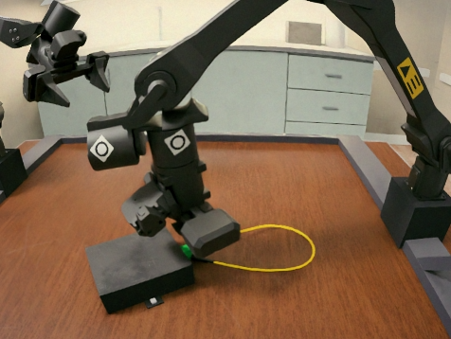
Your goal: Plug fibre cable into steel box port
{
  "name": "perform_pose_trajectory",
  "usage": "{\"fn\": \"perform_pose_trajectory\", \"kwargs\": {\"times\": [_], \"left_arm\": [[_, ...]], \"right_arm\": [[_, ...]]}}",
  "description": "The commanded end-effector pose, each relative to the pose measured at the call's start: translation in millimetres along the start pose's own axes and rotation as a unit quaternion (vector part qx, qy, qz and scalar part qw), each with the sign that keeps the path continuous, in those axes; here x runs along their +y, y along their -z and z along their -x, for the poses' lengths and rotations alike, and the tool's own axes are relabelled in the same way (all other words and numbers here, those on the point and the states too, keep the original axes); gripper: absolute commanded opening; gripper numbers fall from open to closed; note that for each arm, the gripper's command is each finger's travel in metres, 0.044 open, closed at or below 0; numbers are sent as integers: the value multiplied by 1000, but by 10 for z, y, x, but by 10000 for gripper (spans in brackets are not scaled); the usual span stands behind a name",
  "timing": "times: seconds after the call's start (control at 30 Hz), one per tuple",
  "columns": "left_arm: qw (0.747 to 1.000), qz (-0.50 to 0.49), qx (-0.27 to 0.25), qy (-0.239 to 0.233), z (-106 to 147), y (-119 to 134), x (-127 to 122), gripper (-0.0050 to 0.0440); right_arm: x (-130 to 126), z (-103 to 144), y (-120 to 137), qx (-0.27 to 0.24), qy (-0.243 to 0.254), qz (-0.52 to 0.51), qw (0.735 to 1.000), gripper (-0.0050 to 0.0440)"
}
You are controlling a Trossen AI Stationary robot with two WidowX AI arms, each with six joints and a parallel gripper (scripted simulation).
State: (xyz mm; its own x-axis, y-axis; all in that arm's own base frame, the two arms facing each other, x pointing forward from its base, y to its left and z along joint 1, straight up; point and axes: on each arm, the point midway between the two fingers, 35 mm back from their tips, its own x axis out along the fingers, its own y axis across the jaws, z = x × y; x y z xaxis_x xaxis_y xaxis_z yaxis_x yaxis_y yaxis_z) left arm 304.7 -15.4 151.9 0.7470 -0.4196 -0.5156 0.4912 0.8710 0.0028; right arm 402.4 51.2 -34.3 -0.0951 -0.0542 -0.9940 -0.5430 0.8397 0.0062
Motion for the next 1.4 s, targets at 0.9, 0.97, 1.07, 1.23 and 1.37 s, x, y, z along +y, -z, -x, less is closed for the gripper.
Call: {"fn": "perform_pose_trajectory", "kwargs": {"times": [0.9,0.97,1.07,1.23,1.37], "left_arm": [[1000,-4,-5,-2,19,-51,10,440],[1000,-4,-5,-2,19,-51,10,440],[1000,-4,-5,-2,19,-51,10,440],[1000,-4,-5,-2,19,-51,10,440],[1000,-4,-5,-2,19,-51,10,440]], "right_arm": [[-21,145,-304,0,9,-2,1000,-50],[-21,145,-304,0,9,-2,1000,-50],[-20,147,-313,9,10,-3,1000,-50],[-19,152,-317,11,10,-3,1000,-50],[-17,198,-299,7,11,-2,1000,-50]]}}
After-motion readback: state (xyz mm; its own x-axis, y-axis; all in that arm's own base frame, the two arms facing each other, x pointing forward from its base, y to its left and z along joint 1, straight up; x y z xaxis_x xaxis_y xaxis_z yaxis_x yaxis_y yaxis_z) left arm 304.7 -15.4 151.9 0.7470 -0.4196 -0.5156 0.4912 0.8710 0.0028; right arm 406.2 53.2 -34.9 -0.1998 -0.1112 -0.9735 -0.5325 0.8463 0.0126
